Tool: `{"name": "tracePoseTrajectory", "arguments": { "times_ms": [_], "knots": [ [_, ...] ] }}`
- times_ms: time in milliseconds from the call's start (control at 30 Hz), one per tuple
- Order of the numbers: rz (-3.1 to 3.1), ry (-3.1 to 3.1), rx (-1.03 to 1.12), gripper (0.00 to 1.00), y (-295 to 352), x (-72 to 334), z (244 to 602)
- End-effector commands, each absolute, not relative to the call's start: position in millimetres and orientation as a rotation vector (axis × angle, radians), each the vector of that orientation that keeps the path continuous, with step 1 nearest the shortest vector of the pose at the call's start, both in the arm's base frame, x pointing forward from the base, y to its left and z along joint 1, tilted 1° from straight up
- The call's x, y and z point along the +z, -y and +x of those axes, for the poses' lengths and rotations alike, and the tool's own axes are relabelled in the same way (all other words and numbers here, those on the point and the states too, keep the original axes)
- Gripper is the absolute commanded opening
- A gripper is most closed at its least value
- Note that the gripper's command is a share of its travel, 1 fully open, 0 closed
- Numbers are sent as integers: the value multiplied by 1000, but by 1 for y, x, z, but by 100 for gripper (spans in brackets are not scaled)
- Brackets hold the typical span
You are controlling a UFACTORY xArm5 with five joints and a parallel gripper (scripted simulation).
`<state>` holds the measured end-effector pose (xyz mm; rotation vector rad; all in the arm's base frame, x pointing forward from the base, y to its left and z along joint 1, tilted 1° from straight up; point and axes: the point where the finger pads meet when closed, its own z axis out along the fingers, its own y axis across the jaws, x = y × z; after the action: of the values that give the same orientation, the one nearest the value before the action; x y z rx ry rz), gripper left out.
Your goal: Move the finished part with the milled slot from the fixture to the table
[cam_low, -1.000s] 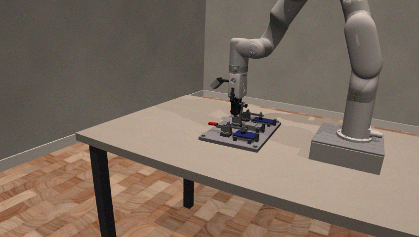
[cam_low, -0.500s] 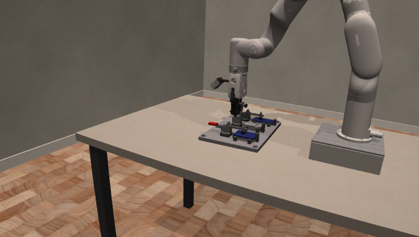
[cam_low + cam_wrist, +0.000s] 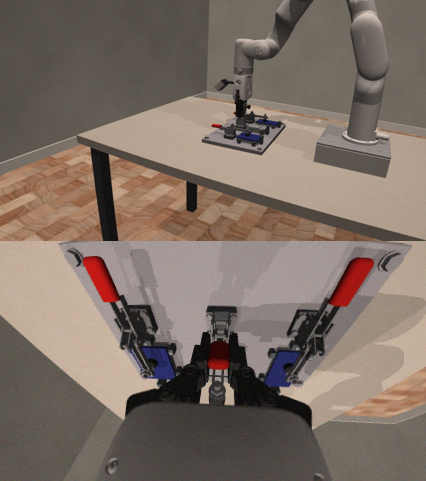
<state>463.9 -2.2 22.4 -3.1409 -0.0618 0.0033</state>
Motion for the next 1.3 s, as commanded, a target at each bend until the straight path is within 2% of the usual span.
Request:
{"name": "tracePoseTrajectory", "arguments": {
  "times_ms": [0, 467, 500, 1267],
  "knots": [
    [-3141, 62, -3, 0, 2, 24, 465],
    [-3141, 62, -4, 0, 2, 24, 465],
    [-3141, 62, -4, 47, 2, 24, 465],
    [-3141, 62, -4, 47, 2, 24, 465]
  ]
}}
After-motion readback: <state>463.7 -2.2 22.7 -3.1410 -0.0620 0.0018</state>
